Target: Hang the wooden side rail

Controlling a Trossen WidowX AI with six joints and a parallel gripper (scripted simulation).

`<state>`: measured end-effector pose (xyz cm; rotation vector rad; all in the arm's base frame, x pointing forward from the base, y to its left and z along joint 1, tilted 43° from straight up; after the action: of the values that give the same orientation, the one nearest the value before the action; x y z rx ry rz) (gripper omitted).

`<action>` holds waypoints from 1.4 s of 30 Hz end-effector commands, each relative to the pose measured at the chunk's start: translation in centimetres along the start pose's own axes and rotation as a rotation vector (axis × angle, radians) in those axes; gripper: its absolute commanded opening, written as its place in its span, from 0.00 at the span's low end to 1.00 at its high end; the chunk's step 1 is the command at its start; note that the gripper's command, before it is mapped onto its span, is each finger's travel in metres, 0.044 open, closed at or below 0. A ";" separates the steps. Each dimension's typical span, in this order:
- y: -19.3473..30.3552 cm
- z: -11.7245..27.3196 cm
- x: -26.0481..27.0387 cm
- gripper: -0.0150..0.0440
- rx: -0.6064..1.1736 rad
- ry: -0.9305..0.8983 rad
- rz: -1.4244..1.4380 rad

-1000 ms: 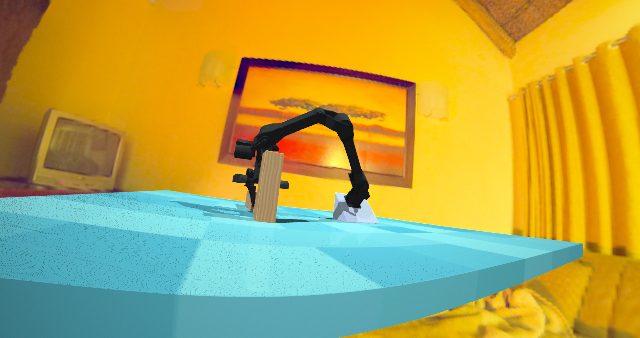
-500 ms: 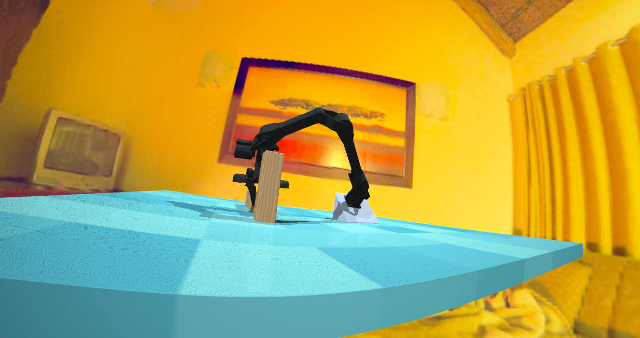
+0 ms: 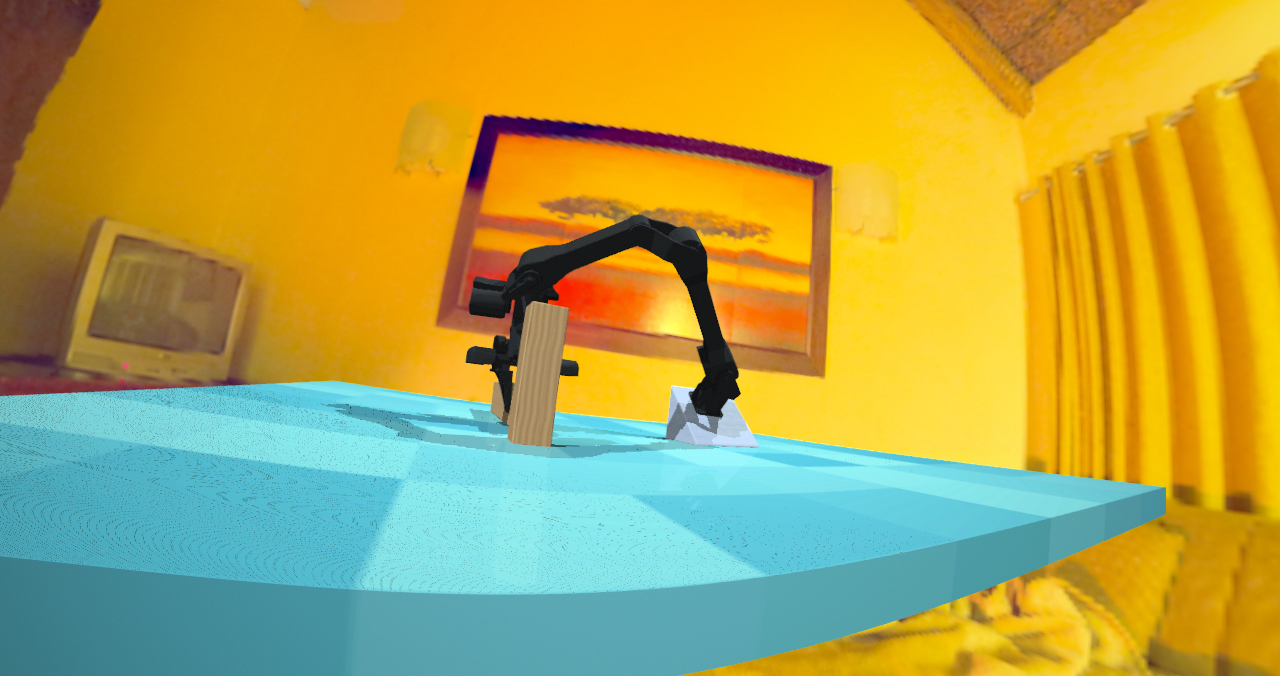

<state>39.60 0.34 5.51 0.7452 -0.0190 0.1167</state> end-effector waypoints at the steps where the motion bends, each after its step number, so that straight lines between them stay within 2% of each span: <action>1: 0.0 0.6 0.2 0.25 -0.004 -0.014 0.008; 42: 0.0 1.3 0.2 0.25 -0.004 -0.014 0.008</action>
<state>39.63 -0.13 5.99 0.7450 -0.0190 0.1173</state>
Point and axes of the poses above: the point midway between the two fingers, 35 mm back from their tips, its own z axis back along the fingers, its own x axis across the jaws, y = z × x, the point moved 6 cm from there along z, back along the fingers
